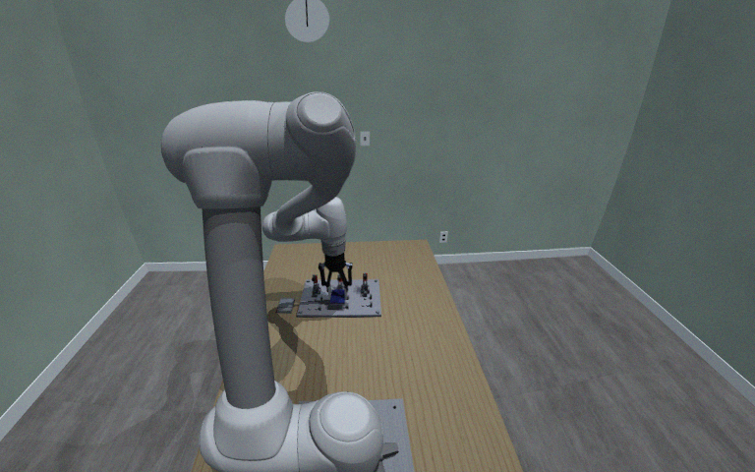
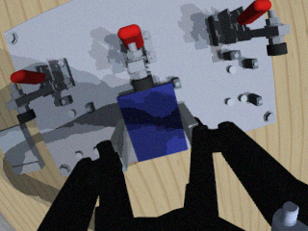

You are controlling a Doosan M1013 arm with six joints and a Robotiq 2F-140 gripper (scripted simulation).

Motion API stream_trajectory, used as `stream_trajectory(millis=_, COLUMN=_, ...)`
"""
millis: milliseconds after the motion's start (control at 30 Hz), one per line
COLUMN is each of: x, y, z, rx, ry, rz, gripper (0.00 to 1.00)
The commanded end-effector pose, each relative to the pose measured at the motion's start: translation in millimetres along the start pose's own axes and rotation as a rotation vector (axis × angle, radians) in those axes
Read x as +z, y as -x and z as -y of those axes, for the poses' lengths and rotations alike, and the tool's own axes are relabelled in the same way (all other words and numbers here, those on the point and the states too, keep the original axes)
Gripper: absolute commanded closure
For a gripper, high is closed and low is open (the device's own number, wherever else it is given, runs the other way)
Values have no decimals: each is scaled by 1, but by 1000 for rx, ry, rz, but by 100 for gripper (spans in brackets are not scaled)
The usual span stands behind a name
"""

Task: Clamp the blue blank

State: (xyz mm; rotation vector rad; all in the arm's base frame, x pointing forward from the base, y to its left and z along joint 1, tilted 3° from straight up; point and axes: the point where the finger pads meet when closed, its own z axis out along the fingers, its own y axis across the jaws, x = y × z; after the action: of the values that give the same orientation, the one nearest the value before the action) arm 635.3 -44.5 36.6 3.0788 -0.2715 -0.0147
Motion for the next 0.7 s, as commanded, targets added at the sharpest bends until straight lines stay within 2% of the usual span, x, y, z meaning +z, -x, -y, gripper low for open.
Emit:
stream_trajectory(millis=0, x=3, y=0, z=0, rx=0, ry=0, rz=0, gripper=100)
stream_trajectory(millis=667, x=19, y=0, z=0, rx=0, ry=0, rz=0, gripper=100)
